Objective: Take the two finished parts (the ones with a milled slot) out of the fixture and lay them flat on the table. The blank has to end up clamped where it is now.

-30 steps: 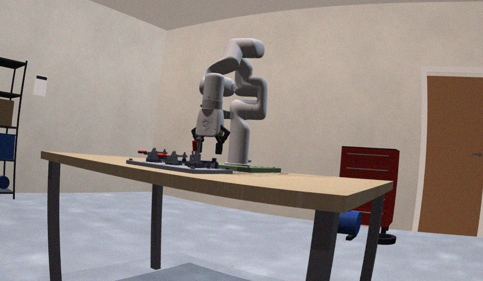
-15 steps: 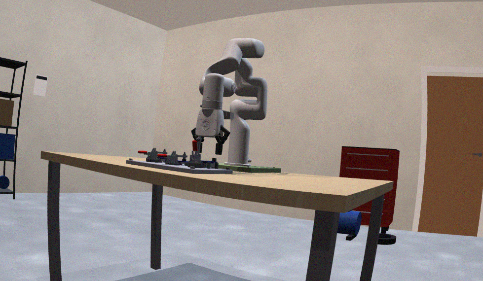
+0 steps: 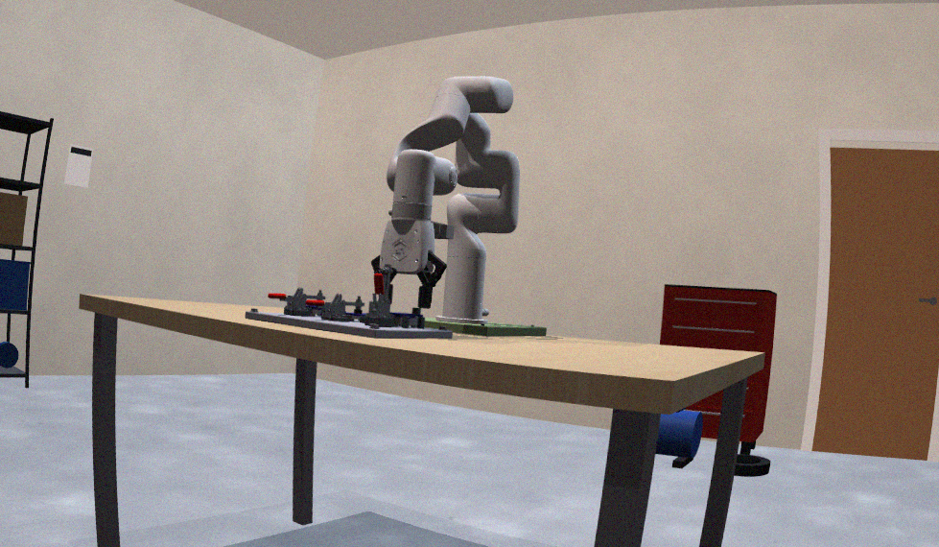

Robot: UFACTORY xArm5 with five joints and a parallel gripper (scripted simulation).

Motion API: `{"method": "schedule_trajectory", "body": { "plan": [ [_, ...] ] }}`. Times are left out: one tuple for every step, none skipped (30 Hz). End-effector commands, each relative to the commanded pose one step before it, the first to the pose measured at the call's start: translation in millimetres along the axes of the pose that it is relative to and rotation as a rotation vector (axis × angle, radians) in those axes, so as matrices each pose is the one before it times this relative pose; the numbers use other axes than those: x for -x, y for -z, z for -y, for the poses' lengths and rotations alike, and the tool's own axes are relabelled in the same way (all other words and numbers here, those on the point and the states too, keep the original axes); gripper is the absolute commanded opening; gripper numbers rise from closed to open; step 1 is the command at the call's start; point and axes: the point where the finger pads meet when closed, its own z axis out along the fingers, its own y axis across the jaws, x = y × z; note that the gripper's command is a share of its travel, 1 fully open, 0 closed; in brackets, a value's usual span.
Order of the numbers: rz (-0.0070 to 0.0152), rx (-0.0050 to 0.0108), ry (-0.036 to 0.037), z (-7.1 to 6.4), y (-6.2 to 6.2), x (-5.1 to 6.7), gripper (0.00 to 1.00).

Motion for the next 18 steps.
{"method": "schedule_trajectory", "body": {
  "plan": [
    [0.00401, 0.00121, 0.00001, -0.45, -4.5, 1.57, 1.0],
    [0.0, 0.0, 0.0, 0.01, -1.49, 0.0, 1.0],
    [0.0, 0.0, 0.0, 0.01, -1.46, 0.0, 1.0],
    [0.0, 0.0, 0.0, 0.0, -1.42, 0.01, 1.0],
    [0.0, 0.0, 0.0, 0.01, -1.37, 0.0, 1.0],
    [0.0, 0.0, 0.0, 0.0, 0.0, 0.0, 1.0],
    [0.0, 0.0, 0.0, 0.0, 0.0, 0.0, 1.0],
    [0.0, 0.0, 0.0, 0.01, -1.31, 0.0, 1.0],
    [0.0, 0.0, 0.0, 0.0, -1.24, 0.01, 1.0],
    [0.0, 0.0, 0.0, 0.0, -1.16, 0.0, 1.0],
    [0.0, 0.0, 0.0, 0.0, -1.08, 0.0, 1.0],
    [0.0, 0.0, 0.0, 0.01, -0.98, 0.0, 1.0],
    [0.0, 0.0, 0.0, 0.0, -0.89, 0.01, 1.0],
    [0.0, 0.0, 0.0, 0.0, -0.78, 0.0, 1.0],
    [0.0, 0.0, 0.0, 0.0, -0.68, 0.0, 1.0],
    [0.0, 0.0, 0.0, 0.0, -0.58, 0.0, 1.0],
    [0.0, 0.0, 0.0, 0.0, -0.47, 0.0, 1.0],
    [0.0, 0.0, 0.0, 0.0, -0.37, 0.0, 1.0]
  ]
}}
